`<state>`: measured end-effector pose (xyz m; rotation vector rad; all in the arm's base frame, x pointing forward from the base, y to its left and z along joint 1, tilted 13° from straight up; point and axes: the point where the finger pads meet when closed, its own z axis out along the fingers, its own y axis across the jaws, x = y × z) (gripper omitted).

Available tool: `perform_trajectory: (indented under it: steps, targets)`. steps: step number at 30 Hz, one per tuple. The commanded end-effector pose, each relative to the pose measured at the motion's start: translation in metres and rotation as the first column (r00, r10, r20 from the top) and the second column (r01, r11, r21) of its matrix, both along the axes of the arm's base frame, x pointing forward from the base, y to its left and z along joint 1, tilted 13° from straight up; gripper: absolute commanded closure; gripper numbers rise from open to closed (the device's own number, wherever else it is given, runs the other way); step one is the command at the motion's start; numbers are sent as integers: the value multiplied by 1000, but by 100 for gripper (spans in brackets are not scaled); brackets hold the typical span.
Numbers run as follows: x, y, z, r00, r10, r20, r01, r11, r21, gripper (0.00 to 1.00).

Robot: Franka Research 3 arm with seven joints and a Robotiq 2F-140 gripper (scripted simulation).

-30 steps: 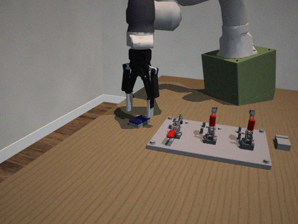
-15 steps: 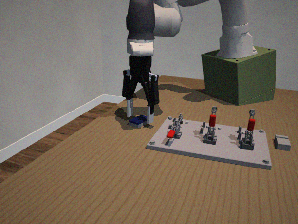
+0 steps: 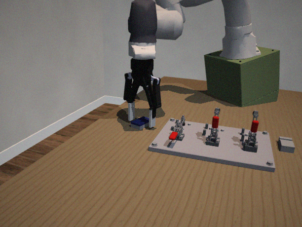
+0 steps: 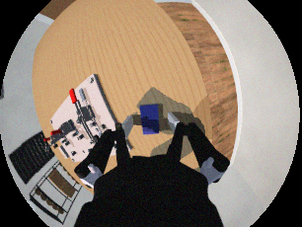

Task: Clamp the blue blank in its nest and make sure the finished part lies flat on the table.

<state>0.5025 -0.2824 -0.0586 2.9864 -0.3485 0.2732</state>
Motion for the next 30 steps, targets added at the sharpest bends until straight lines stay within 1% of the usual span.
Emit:
perform_trajectory:
  steps: [1, 4, 5, 30]
  targets:
    - [1, 1, -1, 1000, 7, 2, -7, 1000, 0, 42]
    - [1, 1, -1, 1000, 7, 2, -7, 1000, 0, 42]
    - [1, 1, -1, 1000, 7, 2, -7, 1000, 0, 100]
    - [1, 1, -1, 1000, 7, 2, -7, 1000, 0, 100]
